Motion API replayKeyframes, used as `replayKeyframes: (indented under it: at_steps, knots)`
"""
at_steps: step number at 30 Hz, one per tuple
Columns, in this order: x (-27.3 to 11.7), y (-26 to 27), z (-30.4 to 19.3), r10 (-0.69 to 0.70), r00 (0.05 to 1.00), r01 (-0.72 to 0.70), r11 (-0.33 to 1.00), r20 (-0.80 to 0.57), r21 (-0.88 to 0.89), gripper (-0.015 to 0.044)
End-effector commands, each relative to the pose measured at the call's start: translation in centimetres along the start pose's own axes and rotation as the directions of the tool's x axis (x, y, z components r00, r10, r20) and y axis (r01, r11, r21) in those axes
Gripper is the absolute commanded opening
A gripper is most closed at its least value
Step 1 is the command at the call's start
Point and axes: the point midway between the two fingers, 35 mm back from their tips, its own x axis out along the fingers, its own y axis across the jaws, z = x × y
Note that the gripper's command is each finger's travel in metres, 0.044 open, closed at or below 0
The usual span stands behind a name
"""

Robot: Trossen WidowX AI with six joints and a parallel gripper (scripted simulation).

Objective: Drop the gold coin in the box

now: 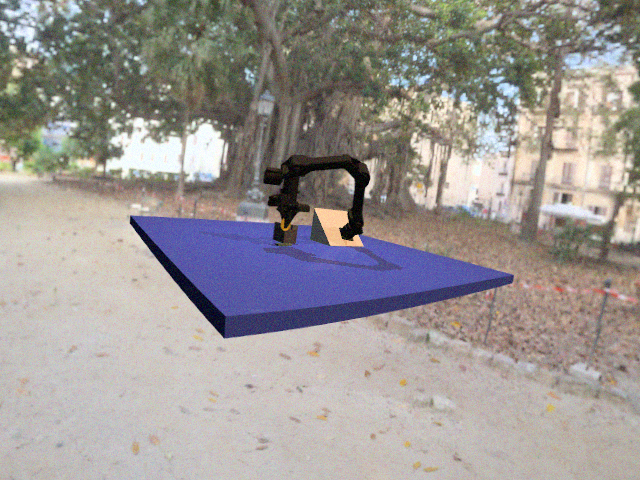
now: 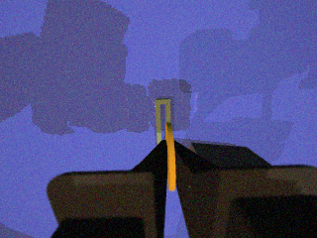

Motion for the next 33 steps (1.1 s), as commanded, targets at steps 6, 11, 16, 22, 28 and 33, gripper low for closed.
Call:
replayKeyframes:
  at_steps: [6, 11, 16, 22, 28, 33]
  knots:
    - [-2.2, 0.0, -0.1, -0.004, 1.0, 0.004, 1.0, 0.0, -0.004, 0.0]
    - [-3.5, 0.1, -0.2, -0.003, 1.0, 0.003, 1.0, 0.0, -0.004, 0.0]
    - [-3.8, 0.1, -0.3, -0.002, 1.0, 0.002, 1.0, 0.0, -0.027, 0.0]
    - [-3.9, 0.2, -0.3, -0.002, 1.0, 0.002, 0.974, 0.0, -0.225, 0.0]
    - [-3.9, 0.2, -0.3, -0.002, 1.0, 0.002, 0.908, 0.0, -0.419, 0.0]
    - [-3.9, 0.3, -0.3, -0.002, 1.0, 0.001, 0.823, 0.0, -0.568, 0.0]
